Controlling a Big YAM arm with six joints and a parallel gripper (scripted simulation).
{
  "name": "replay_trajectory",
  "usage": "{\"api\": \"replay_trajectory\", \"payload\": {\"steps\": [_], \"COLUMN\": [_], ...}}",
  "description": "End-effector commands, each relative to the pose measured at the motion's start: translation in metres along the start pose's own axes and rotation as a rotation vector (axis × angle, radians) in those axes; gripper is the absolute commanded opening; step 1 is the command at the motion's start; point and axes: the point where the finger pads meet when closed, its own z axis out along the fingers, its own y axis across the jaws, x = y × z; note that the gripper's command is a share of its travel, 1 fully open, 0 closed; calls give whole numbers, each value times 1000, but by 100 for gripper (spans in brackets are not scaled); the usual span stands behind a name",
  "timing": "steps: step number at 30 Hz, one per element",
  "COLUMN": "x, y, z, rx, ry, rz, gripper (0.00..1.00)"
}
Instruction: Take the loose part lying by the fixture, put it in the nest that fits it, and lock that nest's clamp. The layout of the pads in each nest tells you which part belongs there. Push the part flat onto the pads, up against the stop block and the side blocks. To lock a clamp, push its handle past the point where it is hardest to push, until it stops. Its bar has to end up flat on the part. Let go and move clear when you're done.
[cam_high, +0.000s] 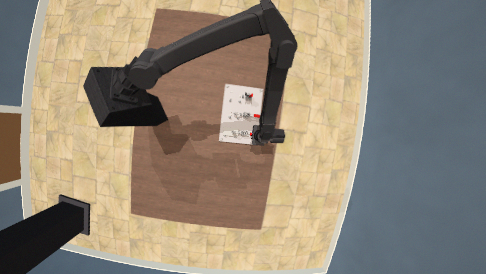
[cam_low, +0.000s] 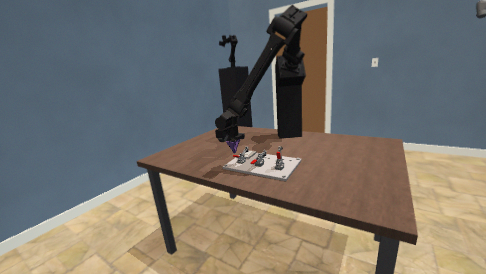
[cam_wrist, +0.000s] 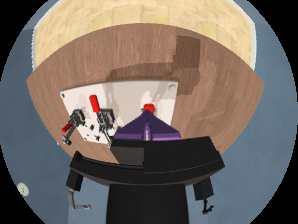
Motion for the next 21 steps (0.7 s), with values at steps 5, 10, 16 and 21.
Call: {"api": "replay_trajectory", "payload": {"steps": [5,10,16,21], "x": [-11,-11,-10,-7], "y": [-10,-10,-10,-10], "z": [-16,-16,-16,-16], "rx": [16,16,16,16], "ry": [-19,-19,-18,-16], "rz": [-1,-1,0,1], "gripper": [0,0,0,0]}}
